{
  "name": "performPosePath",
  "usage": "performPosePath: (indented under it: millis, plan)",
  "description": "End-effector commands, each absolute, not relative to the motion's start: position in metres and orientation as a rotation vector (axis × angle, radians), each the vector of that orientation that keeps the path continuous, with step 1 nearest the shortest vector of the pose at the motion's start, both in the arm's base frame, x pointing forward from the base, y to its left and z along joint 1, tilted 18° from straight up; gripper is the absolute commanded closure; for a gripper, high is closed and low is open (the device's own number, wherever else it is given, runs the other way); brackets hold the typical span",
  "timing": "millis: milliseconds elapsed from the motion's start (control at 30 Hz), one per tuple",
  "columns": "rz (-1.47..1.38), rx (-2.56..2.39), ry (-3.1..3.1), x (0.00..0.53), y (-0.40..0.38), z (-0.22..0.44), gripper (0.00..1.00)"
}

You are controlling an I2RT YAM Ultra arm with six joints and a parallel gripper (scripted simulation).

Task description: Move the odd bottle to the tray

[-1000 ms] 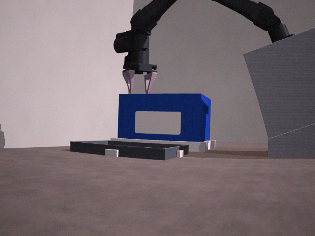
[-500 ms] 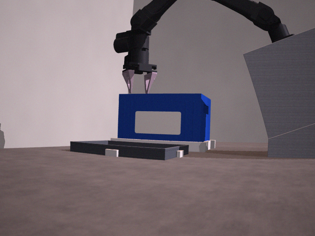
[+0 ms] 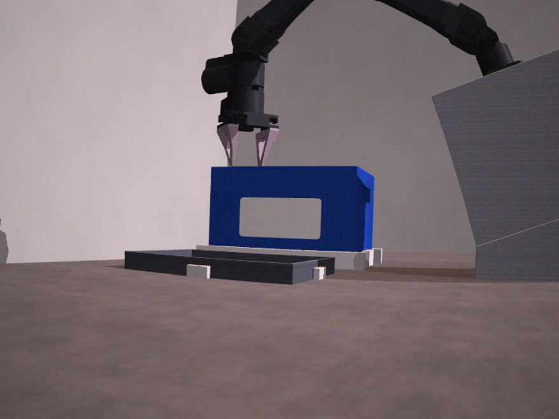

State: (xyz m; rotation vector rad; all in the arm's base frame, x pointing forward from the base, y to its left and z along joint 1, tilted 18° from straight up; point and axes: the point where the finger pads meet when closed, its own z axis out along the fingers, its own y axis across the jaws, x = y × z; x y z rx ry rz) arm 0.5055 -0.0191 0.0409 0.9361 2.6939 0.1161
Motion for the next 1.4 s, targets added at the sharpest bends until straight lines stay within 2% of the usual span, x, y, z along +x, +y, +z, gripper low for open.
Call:
performPosePath:
  millis: [0,1367]
  plan:
    - [0.122,0.915,2.642,0.516,-0.021,0.057,0.39]
    - [0.116,0.925,2.65,0.515,-0.025,0.061,0.39]
